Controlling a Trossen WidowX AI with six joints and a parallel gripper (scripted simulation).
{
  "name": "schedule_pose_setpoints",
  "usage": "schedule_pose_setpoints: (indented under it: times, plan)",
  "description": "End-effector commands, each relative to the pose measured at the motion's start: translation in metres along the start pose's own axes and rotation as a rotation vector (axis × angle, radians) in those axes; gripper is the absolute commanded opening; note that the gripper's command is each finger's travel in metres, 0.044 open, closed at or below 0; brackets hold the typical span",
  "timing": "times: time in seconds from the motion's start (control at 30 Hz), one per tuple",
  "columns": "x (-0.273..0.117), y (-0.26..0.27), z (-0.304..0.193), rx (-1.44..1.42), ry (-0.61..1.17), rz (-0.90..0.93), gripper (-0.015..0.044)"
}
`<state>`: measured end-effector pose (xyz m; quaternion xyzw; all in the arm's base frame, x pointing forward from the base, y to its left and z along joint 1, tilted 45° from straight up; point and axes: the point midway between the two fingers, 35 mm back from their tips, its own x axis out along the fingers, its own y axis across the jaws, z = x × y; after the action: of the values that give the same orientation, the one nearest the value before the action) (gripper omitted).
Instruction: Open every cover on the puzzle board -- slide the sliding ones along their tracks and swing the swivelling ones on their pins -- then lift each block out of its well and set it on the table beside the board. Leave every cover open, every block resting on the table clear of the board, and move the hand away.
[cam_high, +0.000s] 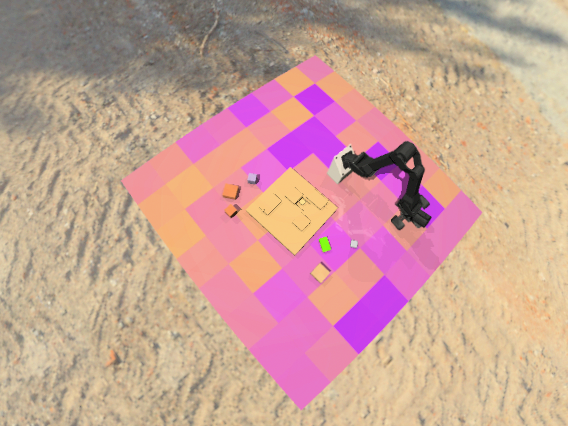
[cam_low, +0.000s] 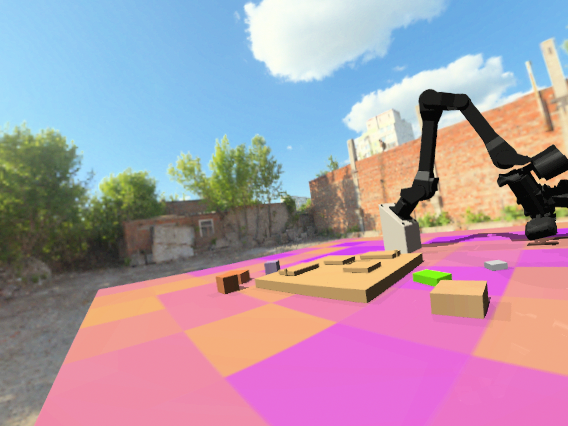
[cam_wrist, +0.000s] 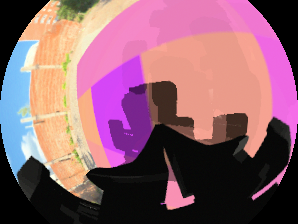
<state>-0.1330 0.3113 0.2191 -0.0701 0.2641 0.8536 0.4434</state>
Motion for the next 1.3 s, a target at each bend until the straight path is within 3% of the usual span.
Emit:
schedule_pose_setpoints:
  times: [0.0, 1.27]
  plan:
    - [-0.008, -0.016, 0.012, -0.024, -0.033, -0.055, 0.0]
    - [-0.081, -0.129, 0.062, 0.138, -0.195, -0.446, 0.0]
